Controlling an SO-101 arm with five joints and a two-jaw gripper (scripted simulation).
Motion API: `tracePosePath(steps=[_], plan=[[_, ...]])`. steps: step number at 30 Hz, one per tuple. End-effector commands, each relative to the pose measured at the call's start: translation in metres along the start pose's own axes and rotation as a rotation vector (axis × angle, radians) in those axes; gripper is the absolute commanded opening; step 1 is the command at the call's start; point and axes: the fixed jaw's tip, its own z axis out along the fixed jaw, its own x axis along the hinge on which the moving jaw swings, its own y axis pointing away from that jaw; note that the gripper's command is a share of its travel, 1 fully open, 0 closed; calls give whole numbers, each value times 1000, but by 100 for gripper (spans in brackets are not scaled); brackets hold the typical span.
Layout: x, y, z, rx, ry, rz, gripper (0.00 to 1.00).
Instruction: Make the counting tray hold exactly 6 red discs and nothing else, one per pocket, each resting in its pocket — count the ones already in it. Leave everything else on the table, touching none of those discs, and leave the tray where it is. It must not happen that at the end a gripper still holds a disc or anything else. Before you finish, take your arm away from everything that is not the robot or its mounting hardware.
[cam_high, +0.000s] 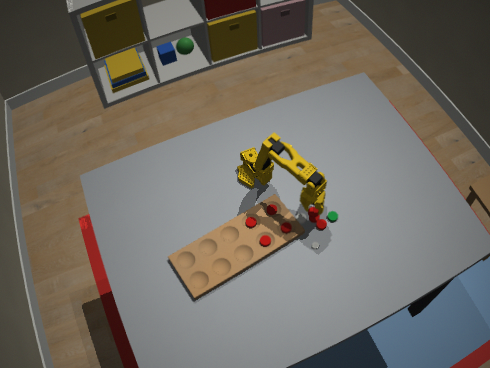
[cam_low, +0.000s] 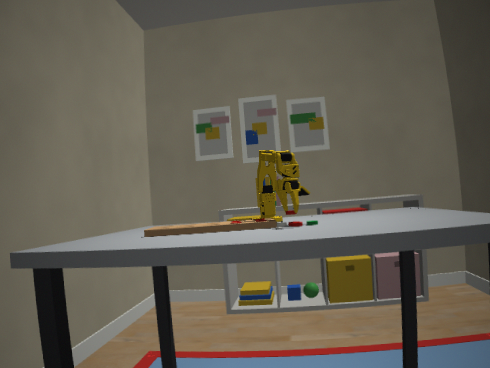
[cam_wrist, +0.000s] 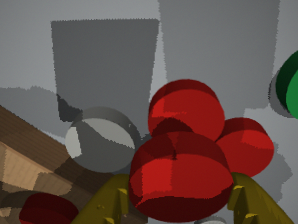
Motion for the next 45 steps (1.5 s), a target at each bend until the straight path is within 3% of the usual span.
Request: tracePosePath(steps=[1, 18, 45], plan=[[10, -5, -14, 72, 33, 35, 0], [46, 19, -14, 69, 40, 232, 0], [99, 84, -14, 61, 51, 622, 0]])
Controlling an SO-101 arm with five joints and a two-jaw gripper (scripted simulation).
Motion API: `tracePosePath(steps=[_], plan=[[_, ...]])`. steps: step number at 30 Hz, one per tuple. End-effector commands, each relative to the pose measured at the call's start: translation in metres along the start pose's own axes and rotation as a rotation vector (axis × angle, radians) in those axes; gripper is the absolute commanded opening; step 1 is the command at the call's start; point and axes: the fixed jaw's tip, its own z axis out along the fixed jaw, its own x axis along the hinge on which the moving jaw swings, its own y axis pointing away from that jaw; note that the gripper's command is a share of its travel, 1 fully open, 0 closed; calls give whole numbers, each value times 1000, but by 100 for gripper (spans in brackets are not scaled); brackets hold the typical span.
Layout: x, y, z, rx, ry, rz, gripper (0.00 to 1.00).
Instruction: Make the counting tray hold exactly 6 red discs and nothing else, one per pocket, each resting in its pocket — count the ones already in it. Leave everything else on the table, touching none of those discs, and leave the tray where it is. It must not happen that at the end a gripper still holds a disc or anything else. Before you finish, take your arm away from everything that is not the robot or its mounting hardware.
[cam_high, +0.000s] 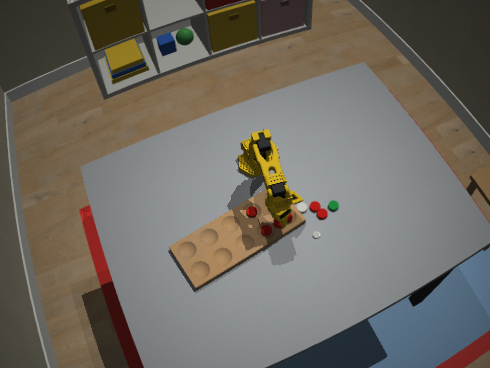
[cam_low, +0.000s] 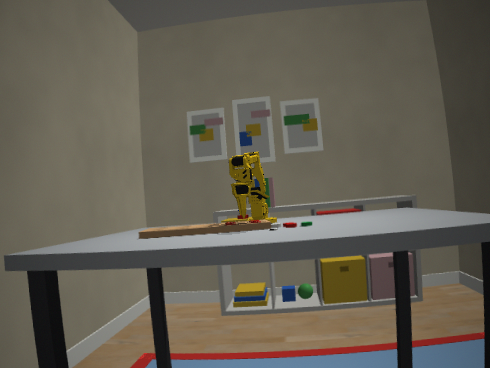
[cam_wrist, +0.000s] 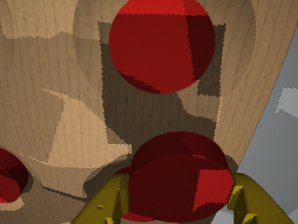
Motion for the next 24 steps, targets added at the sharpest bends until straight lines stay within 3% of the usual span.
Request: tracePosePath(steps=[1, 24], plan=[[16, -1, -13, 69, 33, 69, 0], [63, 36, -13, 64, 42, 342, 0]])
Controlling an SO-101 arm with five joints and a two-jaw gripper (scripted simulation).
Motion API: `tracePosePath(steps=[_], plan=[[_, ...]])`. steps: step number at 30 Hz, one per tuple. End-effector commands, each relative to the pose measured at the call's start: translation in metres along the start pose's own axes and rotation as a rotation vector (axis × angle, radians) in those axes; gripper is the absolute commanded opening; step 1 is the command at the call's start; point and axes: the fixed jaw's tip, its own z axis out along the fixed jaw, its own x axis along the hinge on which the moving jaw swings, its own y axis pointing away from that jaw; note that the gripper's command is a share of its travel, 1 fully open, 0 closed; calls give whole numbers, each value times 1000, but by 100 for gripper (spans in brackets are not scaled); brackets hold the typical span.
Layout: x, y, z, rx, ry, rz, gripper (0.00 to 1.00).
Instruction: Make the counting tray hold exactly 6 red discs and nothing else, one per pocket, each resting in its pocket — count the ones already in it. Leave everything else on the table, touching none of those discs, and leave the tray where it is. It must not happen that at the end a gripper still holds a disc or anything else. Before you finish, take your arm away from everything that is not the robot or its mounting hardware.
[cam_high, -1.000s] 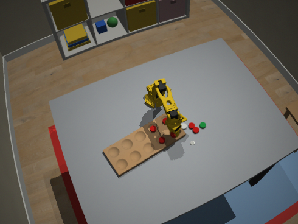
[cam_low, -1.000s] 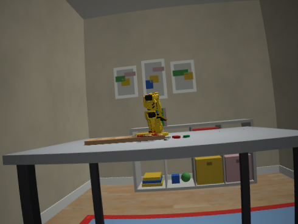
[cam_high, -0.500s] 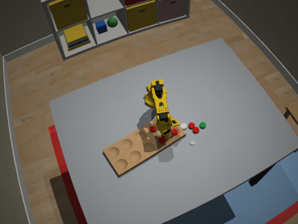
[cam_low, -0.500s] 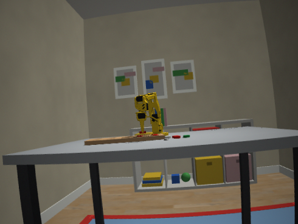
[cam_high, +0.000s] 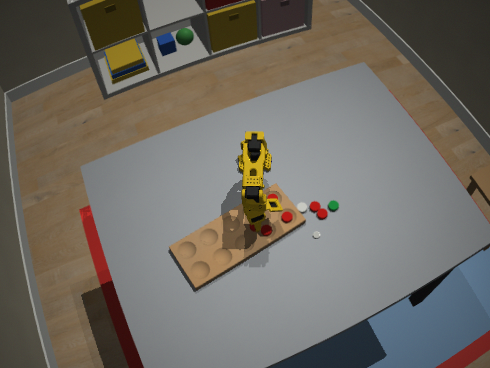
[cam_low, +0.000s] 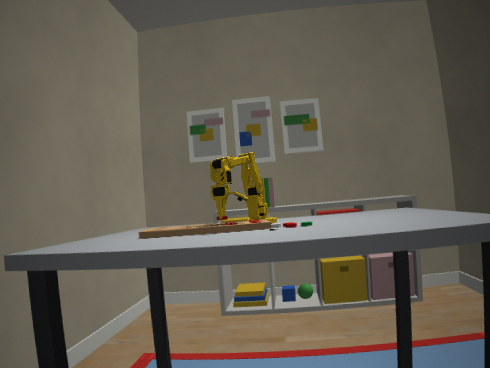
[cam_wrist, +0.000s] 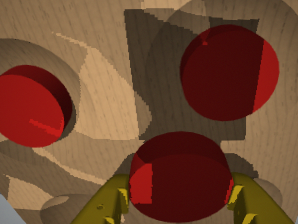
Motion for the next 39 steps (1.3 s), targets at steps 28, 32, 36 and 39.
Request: tracePosePath(steps=[28, 32, 36, 39], plan=[[52, 25, -13, 65, 40, 273, 0], [54, 28, -13, 65, 40, 289, 0], [56, 30, -13, 64, 41, 302, 0], [58, 31, -13, 64, 41, 312, 0]])
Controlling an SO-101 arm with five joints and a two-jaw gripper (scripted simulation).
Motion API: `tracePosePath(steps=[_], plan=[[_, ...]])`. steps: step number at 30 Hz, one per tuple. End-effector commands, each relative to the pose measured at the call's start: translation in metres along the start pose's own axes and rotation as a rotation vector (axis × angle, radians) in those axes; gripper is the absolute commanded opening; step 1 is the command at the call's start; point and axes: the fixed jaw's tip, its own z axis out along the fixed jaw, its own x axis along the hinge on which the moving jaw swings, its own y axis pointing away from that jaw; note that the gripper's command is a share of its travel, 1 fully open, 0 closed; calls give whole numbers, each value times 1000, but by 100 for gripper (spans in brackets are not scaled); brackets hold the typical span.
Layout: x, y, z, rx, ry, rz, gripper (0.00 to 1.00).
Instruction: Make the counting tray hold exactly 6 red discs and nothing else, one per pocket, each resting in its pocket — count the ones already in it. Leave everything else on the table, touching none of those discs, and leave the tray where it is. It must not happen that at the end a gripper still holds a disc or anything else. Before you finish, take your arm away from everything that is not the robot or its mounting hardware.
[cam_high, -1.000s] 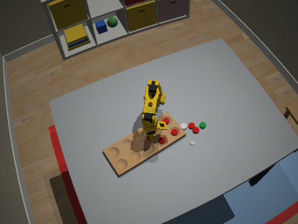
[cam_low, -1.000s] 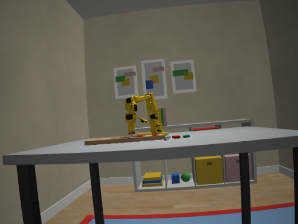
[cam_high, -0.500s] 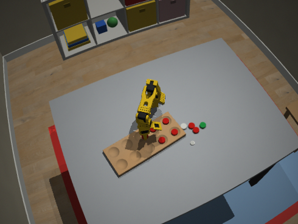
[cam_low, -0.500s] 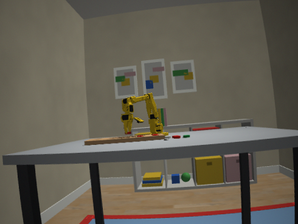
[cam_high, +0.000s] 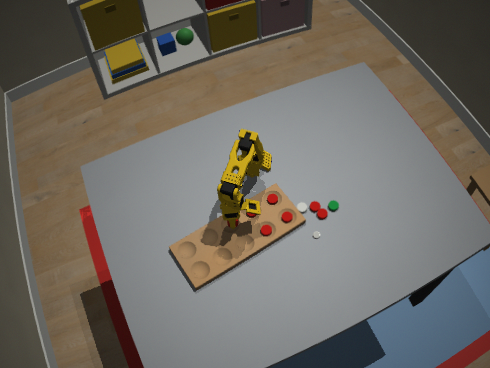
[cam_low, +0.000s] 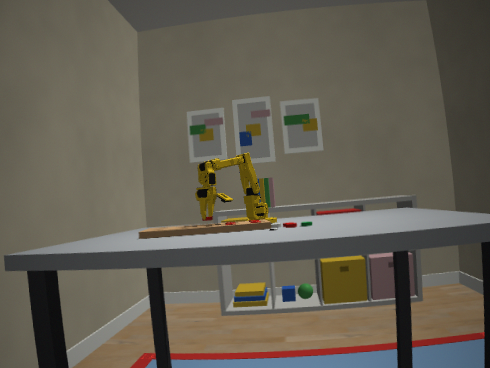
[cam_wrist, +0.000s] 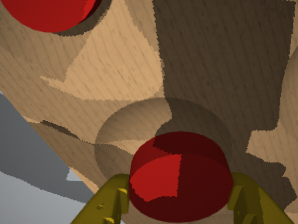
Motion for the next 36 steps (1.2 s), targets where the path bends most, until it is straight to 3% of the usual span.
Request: tracePosePath(steps=[1, 36], plan=[[7, -6, -13, 70, 32, 22, 0], [12, -2, -11, 70, 33, 50, 0]])
